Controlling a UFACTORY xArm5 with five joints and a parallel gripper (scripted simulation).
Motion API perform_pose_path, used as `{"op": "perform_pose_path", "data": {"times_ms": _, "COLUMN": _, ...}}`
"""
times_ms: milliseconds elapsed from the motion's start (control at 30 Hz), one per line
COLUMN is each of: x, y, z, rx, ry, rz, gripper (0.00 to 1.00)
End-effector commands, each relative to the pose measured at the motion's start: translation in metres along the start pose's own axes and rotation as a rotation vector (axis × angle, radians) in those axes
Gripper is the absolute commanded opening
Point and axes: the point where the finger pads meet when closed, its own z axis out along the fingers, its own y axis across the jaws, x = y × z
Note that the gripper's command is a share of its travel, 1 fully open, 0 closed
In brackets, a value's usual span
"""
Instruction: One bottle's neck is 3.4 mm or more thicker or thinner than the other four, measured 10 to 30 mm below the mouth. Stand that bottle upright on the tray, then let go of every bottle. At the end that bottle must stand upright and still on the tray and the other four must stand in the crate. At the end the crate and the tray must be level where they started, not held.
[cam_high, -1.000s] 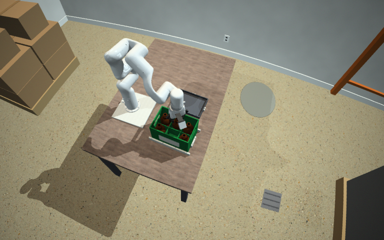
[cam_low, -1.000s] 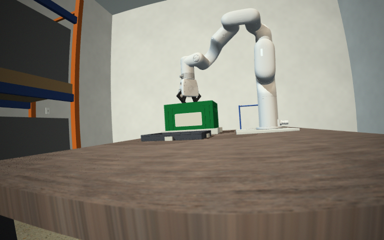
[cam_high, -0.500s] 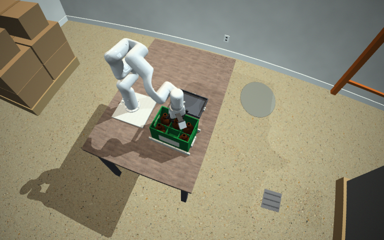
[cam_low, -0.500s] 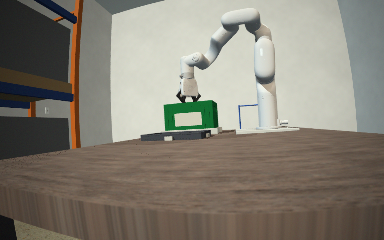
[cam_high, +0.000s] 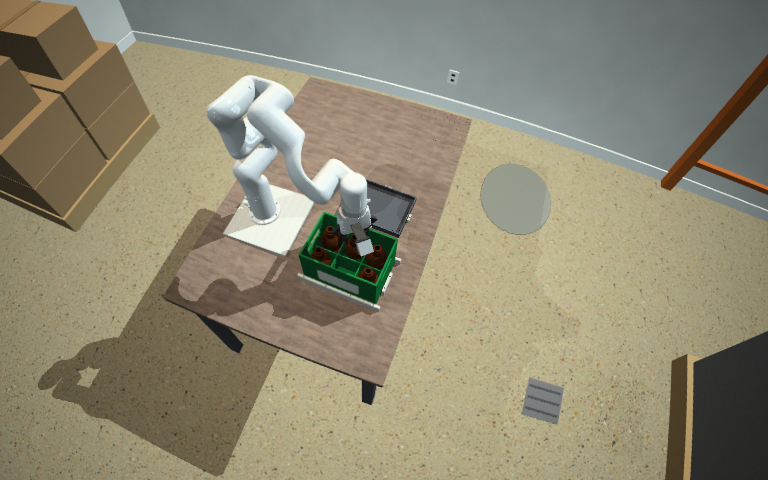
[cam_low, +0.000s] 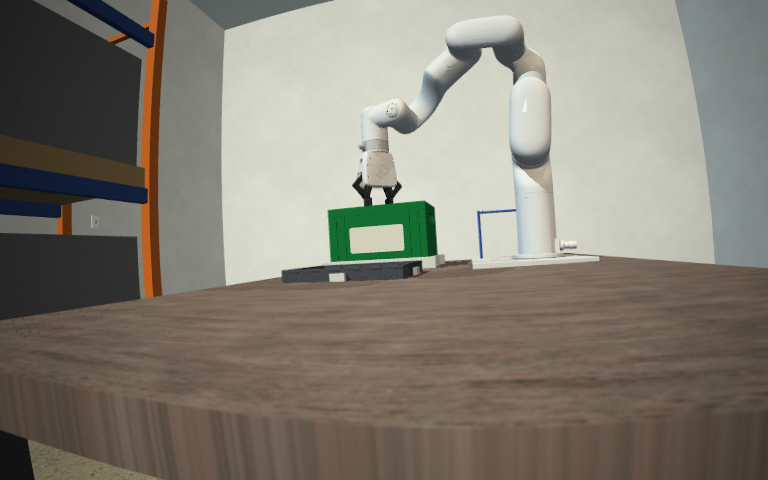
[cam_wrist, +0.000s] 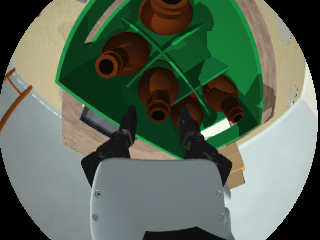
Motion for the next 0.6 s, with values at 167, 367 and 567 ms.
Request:
{"op": "perform_pose_path", "data": {"times_ms": 167, "x": 0.0, "y": -0.001, "z": -0.027, "rx": 0.001, "ry": 0.002, "rz": 0.0, "gripper": 0.65}}
{"op": "perform_pose_path", "data": {"times_ms": 367, "x": 0.0, "y": -0.001, "z": -0.047, "rx": 0.001, "ry": 0.002, "rz": 0.0, "gripper": 0.65}}
{"op": "perform_pose_path", "data": {"times_ms": 567, "x": 0.0, "y": -0.001, "z": -0.057, "rx": 0.001, "ry": 0.002, "rz": 0.0, "gripper": 0.65}}
